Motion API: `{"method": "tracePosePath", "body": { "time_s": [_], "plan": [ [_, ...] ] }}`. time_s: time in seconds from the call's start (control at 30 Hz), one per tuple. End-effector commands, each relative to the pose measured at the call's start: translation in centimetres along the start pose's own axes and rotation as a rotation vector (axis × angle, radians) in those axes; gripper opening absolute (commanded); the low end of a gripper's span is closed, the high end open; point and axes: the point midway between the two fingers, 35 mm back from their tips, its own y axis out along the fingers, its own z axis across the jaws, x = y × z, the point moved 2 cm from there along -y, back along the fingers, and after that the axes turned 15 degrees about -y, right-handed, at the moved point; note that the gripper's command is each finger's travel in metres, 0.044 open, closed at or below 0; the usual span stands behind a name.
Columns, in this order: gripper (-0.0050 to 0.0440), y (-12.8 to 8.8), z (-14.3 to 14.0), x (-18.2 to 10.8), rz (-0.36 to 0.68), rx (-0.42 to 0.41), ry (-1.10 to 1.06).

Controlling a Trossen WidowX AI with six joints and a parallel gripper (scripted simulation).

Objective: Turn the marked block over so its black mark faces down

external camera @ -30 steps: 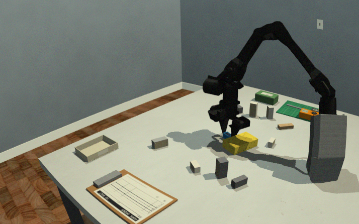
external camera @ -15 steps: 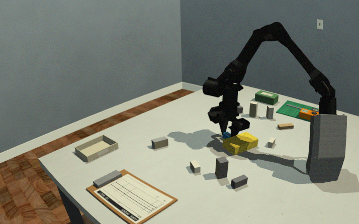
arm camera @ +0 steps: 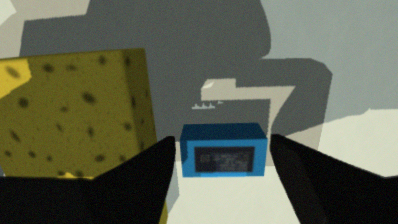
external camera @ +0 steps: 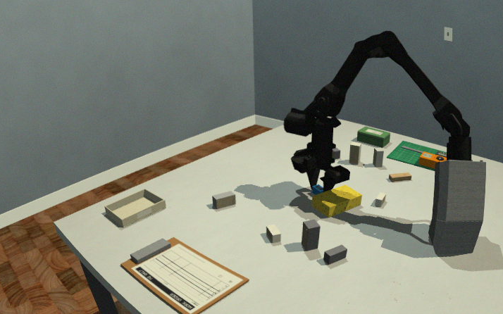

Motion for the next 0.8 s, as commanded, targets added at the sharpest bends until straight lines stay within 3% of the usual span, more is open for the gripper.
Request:
{"method": "tracePosePath", "body": {
  "time_s": [0.0,0.5,0.53,0.77],
  "plan": [
    [0.0273,-0.2,-0.57,-0.1,-0.004,-0.013,0.006],
    [0.0273,-0.2,-0.57,-0.1,-0.004,-0.013,0.006],
    [-0.005,-0.2,-0.57,-0.1,-0.004,-0.013,0.006],
    [-0.005,-0.09,-0.29,-0.13,-0.002,-0.006,0.003]
  ]
}}
